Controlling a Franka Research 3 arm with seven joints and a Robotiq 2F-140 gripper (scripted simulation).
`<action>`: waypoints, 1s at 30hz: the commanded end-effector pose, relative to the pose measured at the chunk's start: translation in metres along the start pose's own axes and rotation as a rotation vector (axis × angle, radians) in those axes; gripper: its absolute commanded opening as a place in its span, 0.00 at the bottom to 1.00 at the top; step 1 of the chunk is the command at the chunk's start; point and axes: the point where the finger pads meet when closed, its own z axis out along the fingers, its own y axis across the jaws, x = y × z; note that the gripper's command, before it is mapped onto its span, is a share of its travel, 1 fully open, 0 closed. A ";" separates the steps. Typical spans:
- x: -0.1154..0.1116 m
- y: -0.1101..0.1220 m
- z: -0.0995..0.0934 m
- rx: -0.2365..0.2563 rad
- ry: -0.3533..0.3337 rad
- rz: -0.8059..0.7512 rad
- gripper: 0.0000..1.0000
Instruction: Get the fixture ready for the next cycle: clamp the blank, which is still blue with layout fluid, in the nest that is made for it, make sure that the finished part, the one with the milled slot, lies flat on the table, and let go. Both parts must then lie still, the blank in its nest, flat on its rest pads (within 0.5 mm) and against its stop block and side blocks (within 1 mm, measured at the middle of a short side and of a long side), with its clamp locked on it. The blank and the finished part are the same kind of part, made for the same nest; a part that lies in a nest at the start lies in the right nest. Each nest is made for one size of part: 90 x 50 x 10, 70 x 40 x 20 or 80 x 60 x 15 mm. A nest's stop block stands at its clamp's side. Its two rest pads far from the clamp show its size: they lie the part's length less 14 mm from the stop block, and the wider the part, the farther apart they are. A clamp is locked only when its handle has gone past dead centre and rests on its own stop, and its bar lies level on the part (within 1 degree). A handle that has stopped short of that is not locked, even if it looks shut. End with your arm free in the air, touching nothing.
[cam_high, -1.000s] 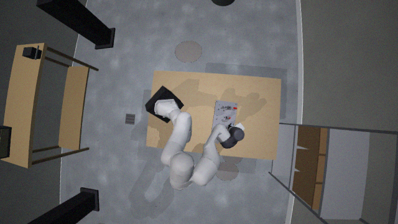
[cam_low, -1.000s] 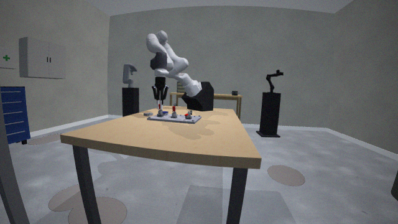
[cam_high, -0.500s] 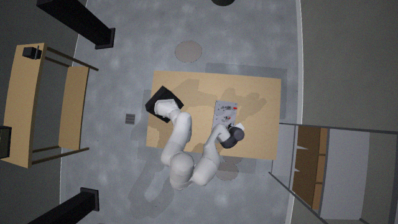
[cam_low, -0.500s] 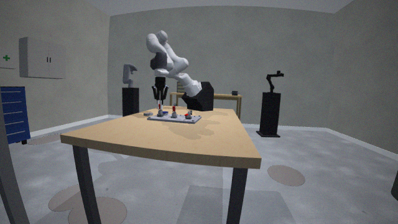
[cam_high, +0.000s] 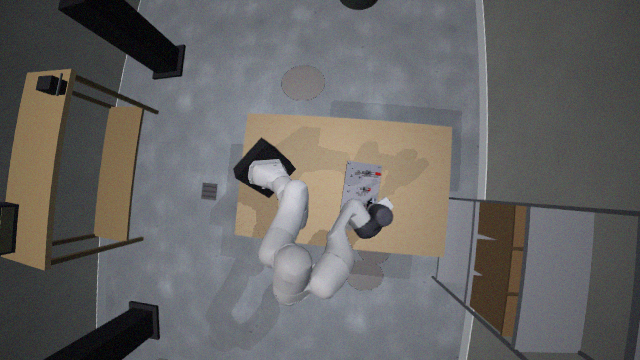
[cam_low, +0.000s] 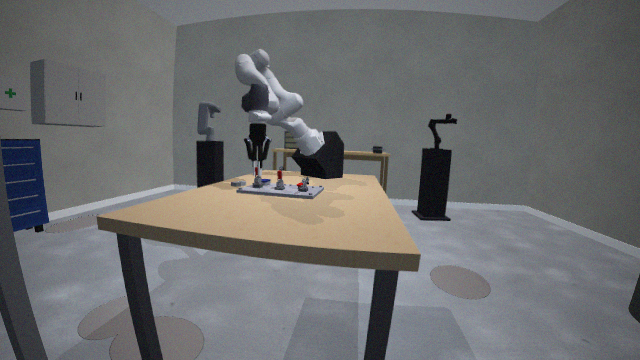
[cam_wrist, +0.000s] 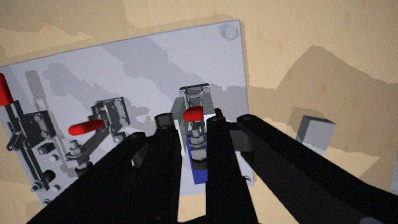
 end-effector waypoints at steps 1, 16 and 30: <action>0.003 0.000 0.000 0.002 0.004 0.005 0.00; 0.009 0.000 0.000 0.002 0.004 0.005 0.00; 0.017 0.000 0.001 0.002 0.004 0.005 0.00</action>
